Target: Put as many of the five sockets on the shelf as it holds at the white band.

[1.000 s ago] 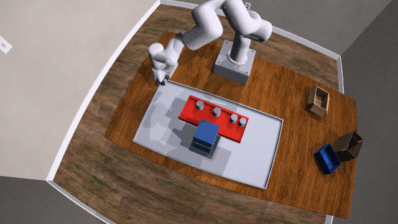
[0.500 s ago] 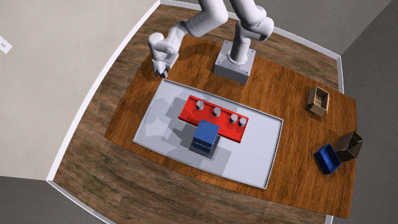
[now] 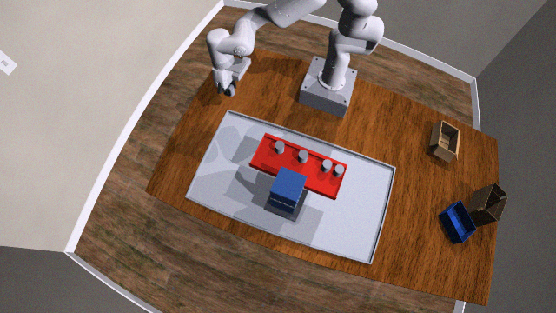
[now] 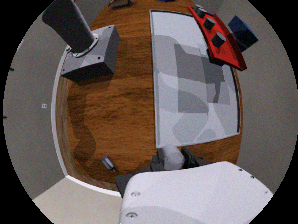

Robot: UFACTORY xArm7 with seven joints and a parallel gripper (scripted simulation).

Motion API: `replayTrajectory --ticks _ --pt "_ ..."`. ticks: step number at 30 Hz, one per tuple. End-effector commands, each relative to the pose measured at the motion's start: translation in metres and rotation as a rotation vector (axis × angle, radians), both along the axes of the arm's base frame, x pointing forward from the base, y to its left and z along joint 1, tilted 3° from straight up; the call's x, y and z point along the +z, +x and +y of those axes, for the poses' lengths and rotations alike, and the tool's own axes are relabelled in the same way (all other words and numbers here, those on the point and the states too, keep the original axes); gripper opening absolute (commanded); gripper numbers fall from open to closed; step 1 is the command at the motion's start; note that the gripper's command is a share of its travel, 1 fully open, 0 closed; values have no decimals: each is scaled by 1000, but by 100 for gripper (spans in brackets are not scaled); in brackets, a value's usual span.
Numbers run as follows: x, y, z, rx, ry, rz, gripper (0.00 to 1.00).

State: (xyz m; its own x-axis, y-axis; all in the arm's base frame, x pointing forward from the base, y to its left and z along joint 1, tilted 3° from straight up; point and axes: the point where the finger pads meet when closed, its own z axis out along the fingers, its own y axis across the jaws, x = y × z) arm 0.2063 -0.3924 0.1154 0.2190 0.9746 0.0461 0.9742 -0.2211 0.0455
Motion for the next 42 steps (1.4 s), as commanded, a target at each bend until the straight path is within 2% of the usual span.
replayTrajectory --ticks 1,25,42 --pt "16 -5 1 -2 -13 0 0" --pt "60 -23 3 -2 -13 0 0" --pt "66 -26 4 -2 -13 0 0"
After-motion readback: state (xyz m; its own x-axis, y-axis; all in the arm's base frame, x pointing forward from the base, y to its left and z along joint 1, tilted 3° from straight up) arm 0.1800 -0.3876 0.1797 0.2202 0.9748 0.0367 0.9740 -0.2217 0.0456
